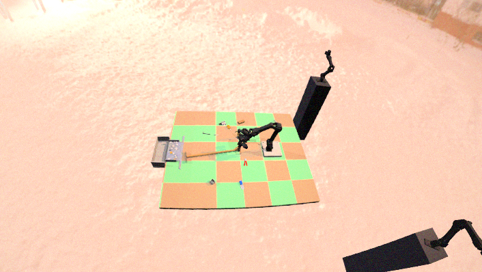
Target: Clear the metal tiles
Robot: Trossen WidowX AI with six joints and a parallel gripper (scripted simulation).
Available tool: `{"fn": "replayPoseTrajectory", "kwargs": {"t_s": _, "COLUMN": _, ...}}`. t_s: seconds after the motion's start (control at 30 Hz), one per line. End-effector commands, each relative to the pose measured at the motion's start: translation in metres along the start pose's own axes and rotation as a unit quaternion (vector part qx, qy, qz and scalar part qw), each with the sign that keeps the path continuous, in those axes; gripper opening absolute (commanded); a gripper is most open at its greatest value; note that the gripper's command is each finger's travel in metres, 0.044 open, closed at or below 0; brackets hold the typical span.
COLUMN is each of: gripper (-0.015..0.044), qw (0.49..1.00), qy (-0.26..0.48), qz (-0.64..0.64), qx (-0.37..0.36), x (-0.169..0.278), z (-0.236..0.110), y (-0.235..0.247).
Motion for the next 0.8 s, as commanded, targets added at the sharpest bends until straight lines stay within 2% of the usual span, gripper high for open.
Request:
{"fn": "replayPoseTrajectory", "kwargs": {"t_s": 0.0, "gripper": 0.0000, "qw": 1.000, "qy": -0.001, "qz": 0.006, "qx": 0.011, "x": -0.001, "z": -0.001, "y": -0.009}}
{"fn": "replayPoseTrajectory", "kwargs": {"t_s": 0.77, "gripper": 0.0000, "qw": 0.999, "qy": 0.002, "qz": 0.028, "qx": 0.028, "x": 0.004, "z": -0.002, "y": -0.035}}
Point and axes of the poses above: the point midway between the two fingers, 35 mm back from their tips, its own z axis out along the fingers, its own y axis across the jaws, x = y × z, the point moved 5 cm from there along -z, back along the fingers, and after that the axes turned 8 degrees about -z, right-handed, at the moved point
